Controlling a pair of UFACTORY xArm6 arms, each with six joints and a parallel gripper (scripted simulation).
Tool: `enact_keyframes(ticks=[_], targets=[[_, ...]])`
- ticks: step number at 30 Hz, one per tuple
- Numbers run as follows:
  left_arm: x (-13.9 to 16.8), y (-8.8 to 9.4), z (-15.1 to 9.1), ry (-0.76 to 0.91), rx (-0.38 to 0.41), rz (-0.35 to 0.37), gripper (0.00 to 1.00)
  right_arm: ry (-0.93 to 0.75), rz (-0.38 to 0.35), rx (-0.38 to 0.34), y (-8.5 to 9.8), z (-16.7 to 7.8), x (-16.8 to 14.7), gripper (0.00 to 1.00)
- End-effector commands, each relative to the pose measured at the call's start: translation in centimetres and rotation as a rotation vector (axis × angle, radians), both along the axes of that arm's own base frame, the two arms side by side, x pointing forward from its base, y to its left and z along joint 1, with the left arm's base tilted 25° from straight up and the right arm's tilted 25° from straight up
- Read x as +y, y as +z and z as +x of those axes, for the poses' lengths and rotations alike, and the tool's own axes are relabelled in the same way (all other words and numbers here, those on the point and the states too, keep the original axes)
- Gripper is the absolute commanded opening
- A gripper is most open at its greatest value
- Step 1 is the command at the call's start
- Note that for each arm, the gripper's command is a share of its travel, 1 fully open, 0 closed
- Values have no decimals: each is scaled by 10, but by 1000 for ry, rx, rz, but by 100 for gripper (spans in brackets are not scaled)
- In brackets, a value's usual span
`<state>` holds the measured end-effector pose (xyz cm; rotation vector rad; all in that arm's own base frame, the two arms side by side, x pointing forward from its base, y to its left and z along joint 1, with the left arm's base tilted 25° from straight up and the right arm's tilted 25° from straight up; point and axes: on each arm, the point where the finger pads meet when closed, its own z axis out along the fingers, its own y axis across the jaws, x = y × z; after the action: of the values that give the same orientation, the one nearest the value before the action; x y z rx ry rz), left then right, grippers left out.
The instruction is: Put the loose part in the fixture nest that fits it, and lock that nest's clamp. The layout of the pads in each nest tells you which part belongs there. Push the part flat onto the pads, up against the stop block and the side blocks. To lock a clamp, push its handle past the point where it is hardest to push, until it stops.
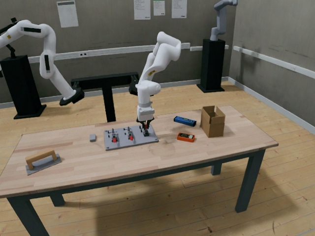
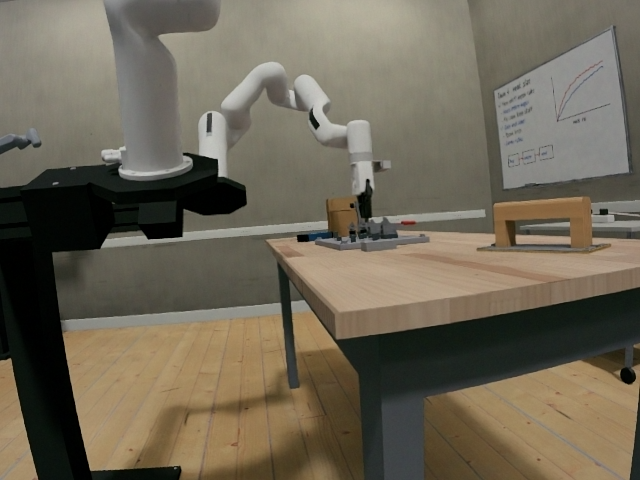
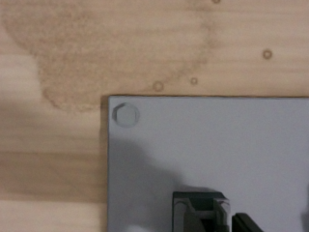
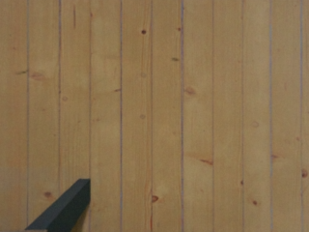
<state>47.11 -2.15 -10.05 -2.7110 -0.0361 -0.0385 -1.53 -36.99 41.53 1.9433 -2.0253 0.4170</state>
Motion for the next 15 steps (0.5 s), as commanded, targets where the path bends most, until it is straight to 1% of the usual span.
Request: enact_keyframes(ticks=[1,15], targets=[[-1,1,1,-1,-4,-1,0,0,-7,0,3,0,0,100],[-1,1,-3,-1,-4,-1,0,0,-7,0,3,0,0,100]])
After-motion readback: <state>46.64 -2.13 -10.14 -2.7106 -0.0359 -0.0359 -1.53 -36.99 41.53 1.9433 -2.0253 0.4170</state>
